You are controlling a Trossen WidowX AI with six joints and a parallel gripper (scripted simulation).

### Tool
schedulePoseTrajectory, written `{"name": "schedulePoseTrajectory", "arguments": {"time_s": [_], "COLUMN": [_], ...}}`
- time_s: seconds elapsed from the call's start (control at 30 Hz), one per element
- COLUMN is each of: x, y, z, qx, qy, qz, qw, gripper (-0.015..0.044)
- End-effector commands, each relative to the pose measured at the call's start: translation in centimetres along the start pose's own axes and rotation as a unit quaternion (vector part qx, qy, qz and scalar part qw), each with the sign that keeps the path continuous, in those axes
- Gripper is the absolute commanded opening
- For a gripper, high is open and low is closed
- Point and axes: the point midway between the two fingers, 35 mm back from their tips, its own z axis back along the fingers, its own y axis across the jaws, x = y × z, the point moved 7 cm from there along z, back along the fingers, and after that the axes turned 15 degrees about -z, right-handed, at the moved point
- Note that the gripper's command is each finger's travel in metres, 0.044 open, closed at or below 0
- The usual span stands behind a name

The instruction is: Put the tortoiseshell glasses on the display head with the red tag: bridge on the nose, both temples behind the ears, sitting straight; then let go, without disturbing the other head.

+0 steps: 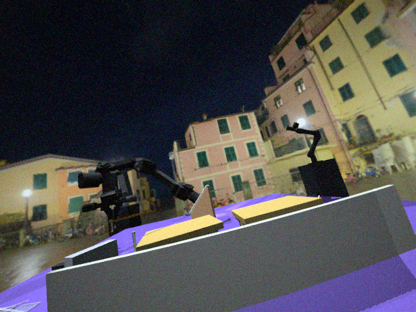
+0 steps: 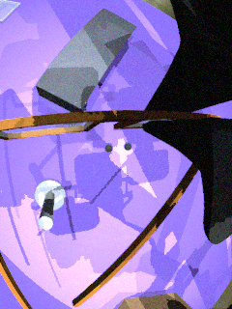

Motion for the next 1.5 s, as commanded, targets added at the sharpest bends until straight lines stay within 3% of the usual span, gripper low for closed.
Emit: {"name": "schedulePoseTrajectory", "arguments": {"time_s": [0.0,0.33,0.53,0.87,1.47], "x": [1.1,6.7,6.9,6.8,7.8], "y": [0.6,4.5,4.6,4.6,4.4], "z": [0.0,0.0,-0.8,-5.9,-5.9], "qx": [0.0,0.001,0.001,-0.001,-0.001], "qy": [0.001,0.0,0.0,0.001,0.001], "qz": [0.038,0.241,0.245,0.245,0.245], "qw": [0.999,0.97,0.97,0.97,0.97], "gripper": [0.0,0.0,0.0,0.0,0.0]}}
